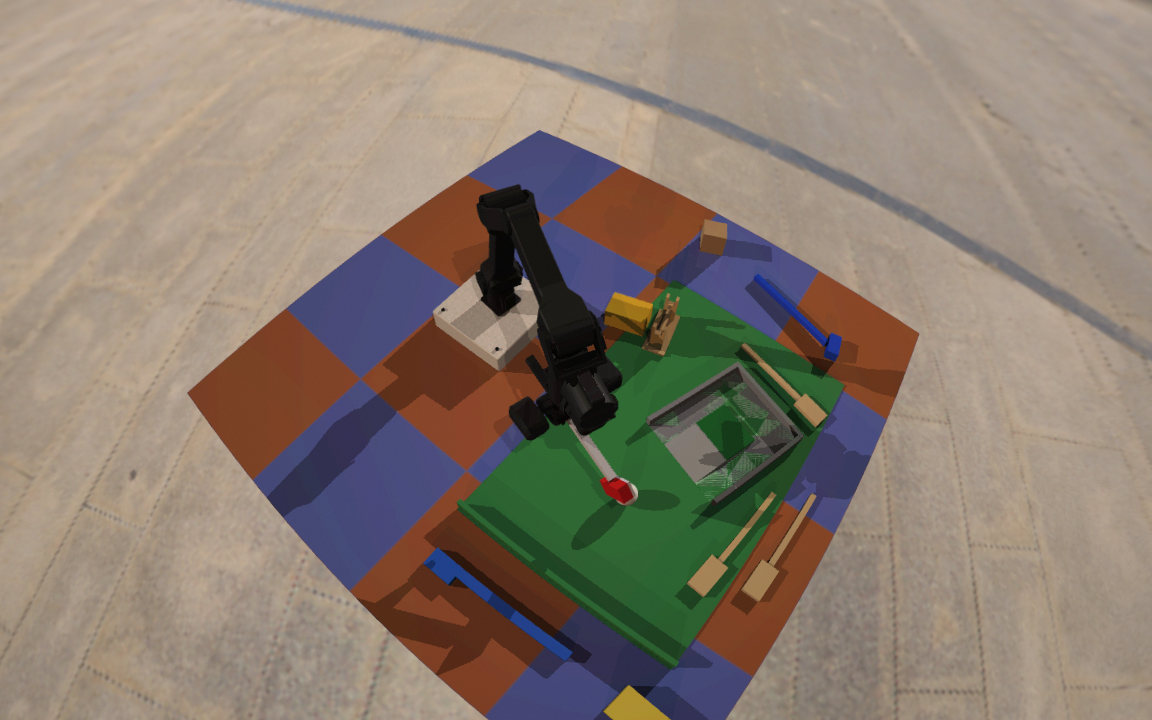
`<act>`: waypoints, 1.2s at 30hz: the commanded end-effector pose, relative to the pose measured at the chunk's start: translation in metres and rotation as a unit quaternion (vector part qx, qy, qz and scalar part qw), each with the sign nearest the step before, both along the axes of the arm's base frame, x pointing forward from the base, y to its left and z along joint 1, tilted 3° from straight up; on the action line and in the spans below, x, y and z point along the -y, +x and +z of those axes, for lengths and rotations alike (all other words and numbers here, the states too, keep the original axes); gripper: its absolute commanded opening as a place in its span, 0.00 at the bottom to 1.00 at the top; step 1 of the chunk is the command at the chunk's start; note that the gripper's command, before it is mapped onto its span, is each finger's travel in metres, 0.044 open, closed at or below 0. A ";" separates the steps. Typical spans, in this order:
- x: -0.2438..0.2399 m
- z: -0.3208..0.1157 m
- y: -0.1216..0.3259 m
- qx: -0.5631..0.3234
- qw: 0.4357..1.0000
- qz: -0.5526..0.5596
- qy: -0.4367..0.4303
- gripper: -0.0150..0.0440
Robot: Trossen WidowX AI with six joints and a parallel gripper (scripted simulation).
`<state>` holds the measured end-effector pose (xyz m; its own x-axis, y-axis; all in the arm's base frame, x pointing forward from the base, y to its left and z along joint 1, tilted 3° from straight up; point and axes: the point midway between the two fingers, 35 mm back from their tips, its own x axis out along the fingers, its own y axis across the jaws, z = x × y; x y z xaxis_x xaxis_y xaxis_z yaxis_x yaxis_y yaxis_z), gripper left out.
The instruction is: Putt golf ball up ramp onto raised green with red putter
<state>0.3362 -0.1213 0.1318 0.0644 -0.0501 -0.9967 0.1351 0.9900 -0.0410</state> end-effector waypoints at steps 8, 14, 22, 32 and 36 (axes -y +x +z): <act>0.012 -0.008 0.000 0.001 1.000 -0.027 -0.003 0.25; 0.014 -0.034 0.001 0.001 1.000 -0.027 -0.003 0.25; 0.014 -0.041 0.001 0.001 1.000 -0.027 -0.003 0.25; 0.015 -0.057 0.003 0.001 1.000 -0.027 -0.003 0.25; 0.015 -0.063 0.003 0.001 1.000 -0.027 -0.003 0.25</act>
<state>0.3383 -0.1352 0.0746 0.0630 -0.0540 -0.9965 0.1847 0.9819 -0.0416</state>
